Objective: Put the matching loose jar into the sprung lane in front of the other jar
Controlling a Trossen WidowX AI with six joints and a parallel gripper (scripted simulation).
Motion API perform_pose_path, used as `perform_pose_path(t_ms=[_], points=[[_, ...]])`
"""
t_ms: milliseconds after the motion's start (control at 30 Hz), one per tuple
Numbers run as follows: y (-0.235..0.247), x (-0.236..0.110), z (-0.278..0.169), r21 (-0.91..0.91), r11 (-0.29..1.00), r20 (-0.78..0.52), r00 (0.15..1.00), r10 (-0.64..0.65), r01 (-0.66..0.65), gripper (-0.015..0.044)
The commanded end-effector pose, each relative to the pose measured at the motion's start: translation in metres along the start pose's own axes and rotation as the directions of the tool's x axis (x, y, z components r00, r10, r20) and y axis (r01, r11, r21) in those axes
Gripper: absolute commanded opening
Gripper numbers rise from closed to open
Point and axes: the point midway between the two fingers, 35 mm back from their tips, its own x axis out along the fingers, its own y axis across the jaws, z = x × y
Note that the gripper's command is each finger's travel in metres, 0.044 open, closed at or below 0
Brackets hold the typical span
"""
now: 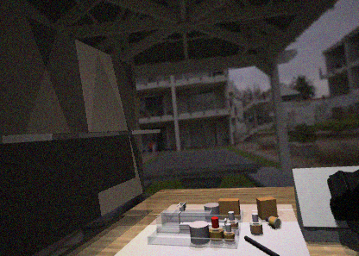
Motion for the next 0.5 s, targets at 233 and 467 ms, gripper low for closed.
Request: perform_pose_path(t_ms=[233,467], points=[[0.085,-0.002,-0.001,0.356,0.929,-0.054,0.991,0.123,-0.096,0.0440],[0.190,-0.015,0.021,0.668,0.721,-0.050,0.955,0.292,-0.186,0.0440]])
